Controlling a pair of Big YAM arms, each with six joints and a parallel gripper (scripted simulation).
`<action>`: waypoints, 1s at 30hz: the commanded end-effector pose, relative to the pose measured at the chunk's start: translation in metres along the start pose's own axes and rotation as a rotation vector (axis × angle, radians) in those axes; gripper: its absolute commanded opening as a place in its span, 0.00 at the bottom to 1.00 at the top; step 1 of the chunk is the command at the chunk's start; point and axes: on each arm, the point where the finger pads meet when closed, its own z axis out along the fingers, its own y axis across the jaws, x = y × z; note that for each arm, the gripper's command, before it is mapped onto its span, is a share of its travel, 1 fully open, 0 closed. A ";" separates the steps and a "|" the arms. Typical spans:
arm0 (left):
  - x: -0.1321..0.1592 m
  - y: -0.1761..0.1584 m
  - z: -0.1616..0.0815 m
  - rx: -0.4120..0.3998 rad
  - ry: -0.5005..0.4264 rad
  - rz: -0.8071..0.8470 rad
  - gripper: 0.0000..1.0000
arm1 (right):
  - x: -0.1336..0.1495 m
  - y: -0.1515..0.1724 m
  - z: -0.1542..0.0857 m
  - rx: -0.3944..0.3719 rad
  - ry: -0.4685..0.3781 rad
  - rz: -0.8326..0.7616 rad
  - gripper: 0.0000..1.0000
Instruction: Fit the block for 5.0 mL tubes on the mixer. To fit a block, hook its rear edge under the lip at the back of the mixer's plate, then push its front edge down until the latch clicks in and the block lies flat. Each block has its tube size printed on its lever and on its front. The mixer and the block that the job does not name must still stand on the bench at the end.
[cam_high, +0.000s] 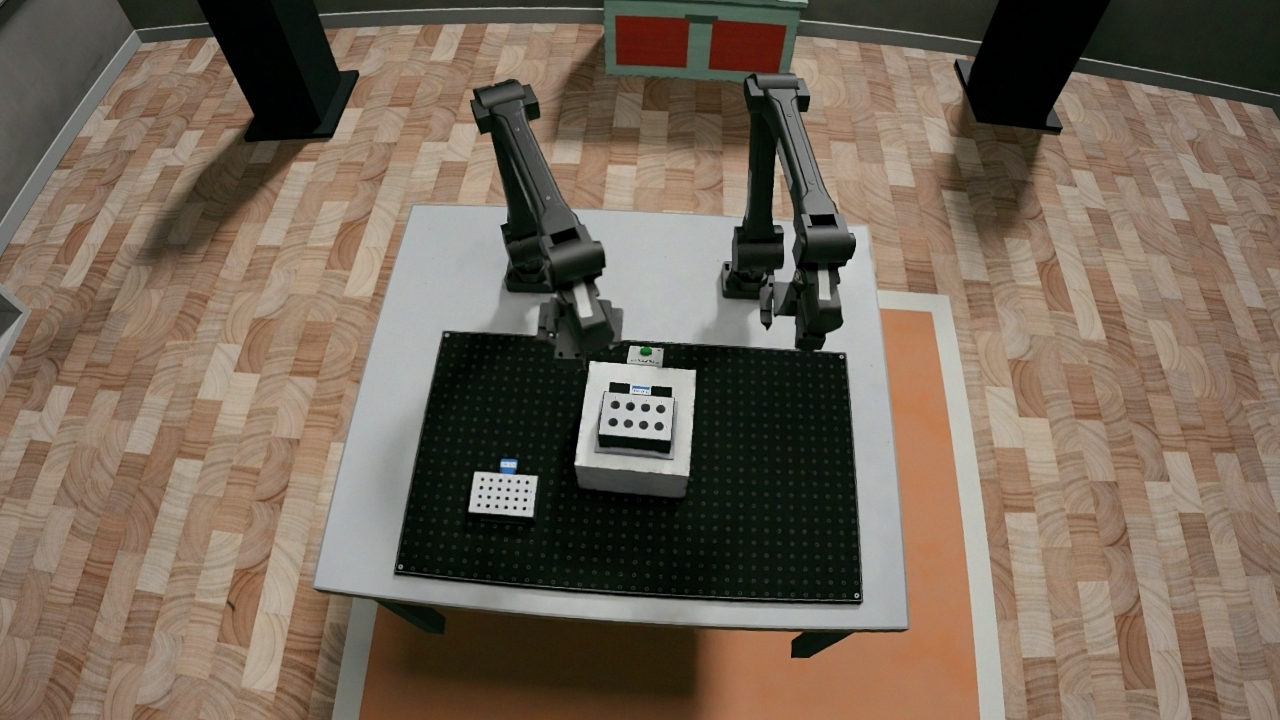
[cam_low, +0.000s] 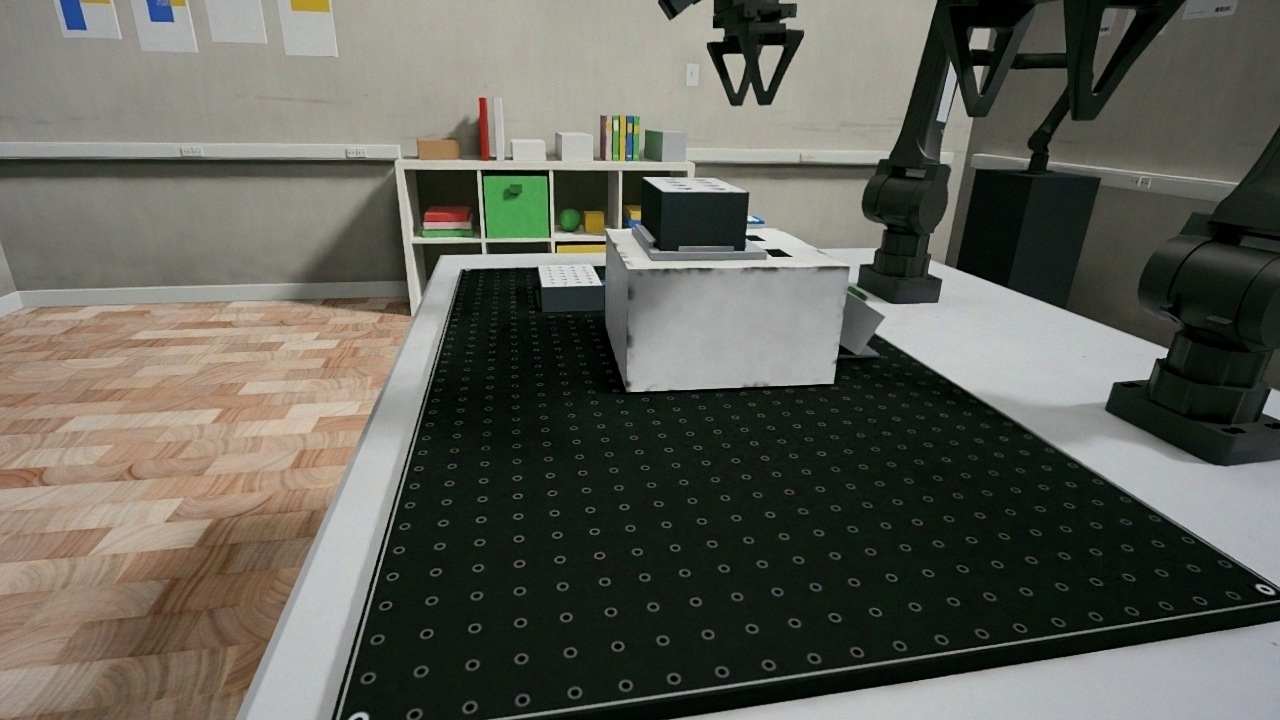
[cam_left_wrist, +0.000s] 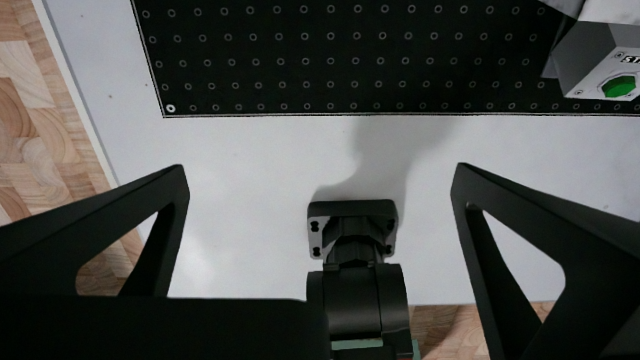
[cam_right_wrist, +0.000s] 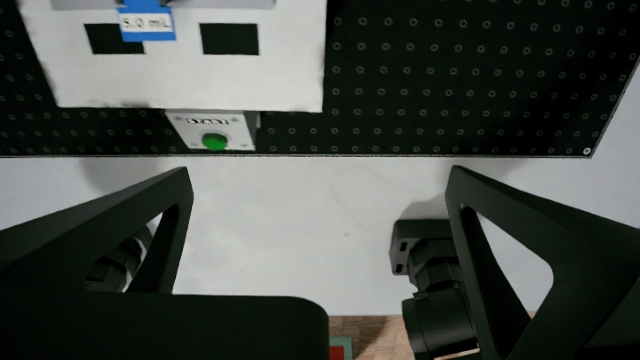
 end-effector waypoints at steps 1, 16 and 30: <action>-0.005 0.001 -0.015 0.000 -0.027 0.012 1.00 | 0.002 -0.024 0.002 0.003 0.017 0.000 1.00; -0.008 0.001 -0.020 -0.002 -0.041 0.012 1.00 | 0.028 -0.083 0.005 0.000 0.005 -0.004 1.00; -0.005 0.001 -0.016 0.000 -0.029 0.013 1.00 | 0.054 -0.131 0.003 -0.008 -0.007 -0.030 1.00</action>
